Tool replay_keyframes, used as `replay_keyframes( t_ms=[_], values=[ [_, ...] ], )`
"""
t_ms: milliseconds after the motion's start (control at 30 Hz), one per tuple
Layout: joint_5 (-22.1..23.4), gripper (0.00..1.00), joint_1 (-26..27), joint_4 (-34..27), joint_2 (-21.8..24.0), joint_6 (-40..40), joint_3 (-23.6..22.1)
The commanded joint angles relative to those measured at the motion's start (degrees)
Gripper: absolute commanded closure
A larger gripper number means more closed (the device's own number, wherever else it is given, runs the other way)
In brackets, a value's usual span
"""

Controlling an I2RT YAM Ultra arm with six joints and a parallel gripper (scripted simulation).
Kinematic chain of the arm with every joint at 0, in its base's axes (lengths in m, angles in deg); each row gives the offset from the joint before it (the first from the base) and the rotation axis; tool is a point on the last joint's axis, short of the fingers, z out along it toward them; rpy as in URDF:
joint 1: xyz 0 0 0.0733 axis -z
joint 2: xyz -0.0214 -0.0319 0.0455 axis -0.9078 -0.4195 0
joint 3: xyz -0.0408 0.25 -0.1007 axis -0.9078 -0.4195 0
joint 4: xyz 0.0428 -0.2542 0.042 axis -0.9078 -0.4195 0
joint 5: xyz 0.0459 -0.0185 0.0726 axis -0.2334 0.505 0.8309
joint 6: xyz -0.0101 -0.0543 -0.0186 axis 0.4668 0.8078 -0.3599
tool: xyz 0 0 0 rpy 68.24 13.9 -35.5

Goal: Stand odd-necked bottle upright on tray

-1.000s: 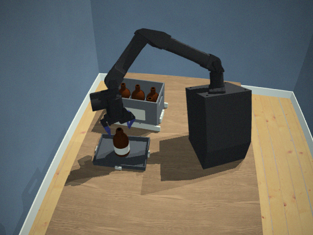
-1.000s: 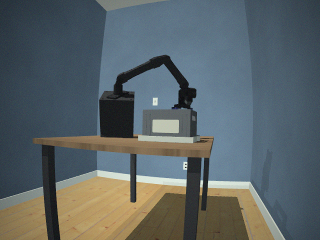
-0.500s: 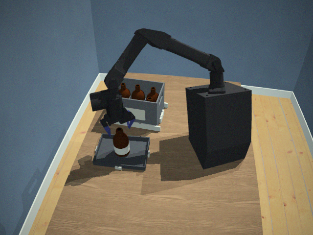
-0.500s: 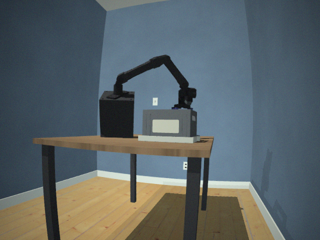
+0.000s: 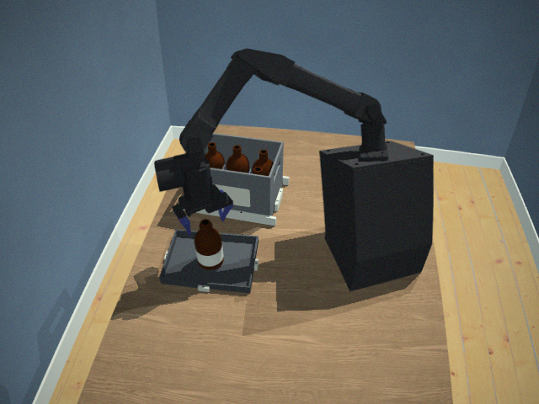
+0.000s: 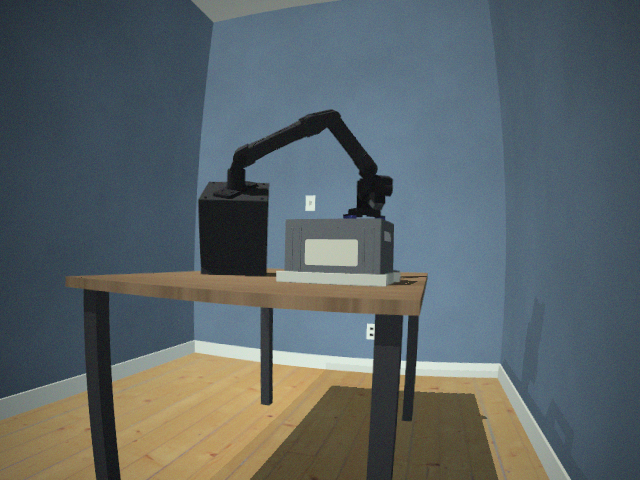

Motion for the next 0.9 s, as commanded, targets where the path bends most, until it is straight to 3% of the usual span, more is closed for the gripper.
replay_keyframes(
  t_ms=[0, 867],
  values=[
    [-0.4, 0.0, -1.2, -1.3, 2.3, -0.5, 0.4],
    [-0.2, 0.0, -3.9, -9.4, 7.7, -3.4, 2.9]
  ],
)
